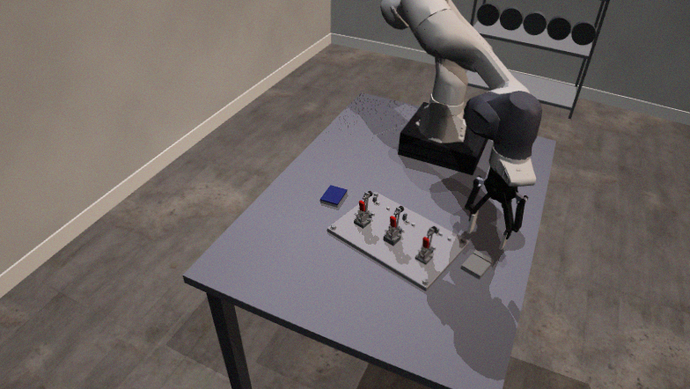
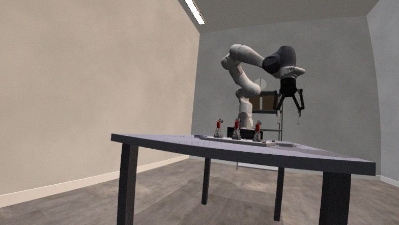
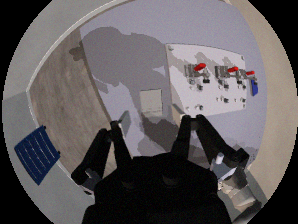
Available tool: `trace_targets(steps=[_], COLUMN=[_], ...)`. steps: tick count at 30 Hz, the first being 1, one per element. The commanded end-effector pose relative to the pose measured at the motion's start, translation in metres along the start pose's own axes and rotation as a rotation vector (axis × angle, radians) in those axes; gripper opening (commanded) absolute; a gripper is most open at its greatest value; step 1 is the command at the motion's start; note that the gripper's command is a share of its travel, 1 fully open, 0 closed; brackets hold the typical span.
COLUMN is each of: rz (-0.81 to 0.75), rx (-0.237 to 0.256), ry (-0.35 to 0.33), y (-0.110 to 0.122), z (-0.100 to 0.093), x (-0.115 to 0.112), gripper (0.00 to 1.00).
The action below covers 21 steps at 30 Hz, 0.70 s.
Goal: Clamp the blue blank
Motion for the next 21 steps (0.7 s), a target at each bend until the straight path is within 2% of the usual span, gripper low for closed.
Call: trace_targets(steps=[1,14,21], rz=[-0.006,-0.006,-0.006], rx=[-0.001,-0.001,-0.001], ry=[-0.004,-0.004,-0.004], y=[0.0007,0.0007,0.0006], z=[0.0004,0.0002,-0.0082], x=[-0.0016,-0.0016,-0.0016], gripper=[0.58,0.58,0.58])
Point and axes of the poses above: the point where the finger pads meet when closed, its own z axis out along the fingers, its own y axis across the jaws, x = y × z, the point moved 4 cm from there along -z, back along the fingers, and after that the axes turned 6 degrees about -z, right-handed, at the moved point
